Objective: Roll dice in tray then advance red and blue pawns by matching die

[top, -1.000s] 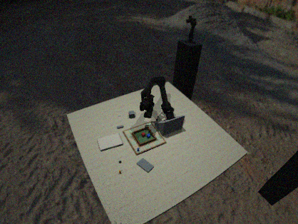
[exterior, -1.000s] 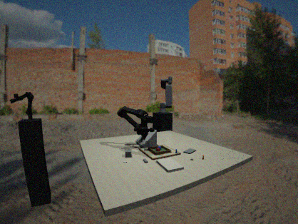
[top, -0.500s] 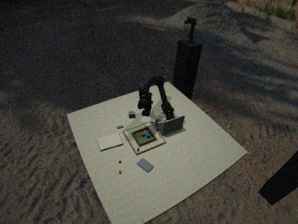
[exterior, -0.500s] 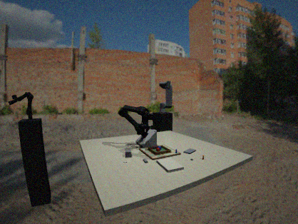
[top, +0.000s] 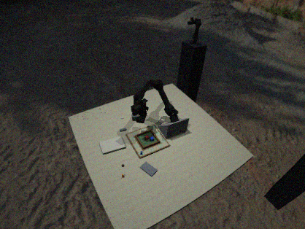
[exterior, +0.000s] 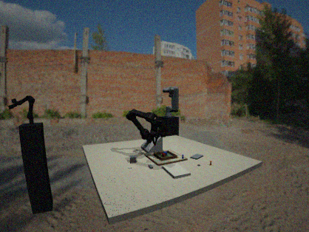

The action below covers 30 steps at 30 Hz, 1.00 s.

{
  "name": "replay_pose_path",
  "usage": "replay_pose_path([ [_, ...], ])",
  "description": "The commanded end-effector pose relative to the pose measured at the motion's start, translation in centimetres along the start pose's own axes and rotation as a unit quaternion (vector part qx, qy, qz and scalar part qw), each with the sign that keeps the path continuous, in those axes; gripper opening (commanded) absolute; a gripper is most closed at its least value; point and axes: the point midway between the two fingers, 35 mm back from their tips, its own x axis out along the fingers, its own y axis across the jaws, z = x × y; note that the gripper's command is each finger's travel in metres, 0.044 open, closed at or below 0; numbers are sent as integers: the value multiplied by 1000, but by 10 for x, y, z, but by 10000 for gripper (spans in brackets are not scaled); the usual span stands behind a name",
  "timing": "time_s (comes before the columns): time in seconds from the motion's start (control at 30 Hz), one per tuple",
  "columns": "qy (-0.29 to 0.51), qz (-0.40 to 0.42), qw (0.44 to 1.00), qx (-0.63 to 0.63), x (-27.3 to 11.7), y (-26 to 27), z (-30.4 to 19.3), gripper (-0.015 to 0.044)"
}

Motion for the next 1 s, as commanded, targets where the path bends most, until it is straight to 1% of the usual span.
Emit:
replay_pose_path([
  [0.0,-3,2,1000,0,7,14,18,0],
  [0.63,-12,-7,1000,1,60,63,97,0],
  [0.83,-13,-8,1000,1,65,64,100,0],
  [0.97,-13,-8,1000,1,79,64,101,0],
])
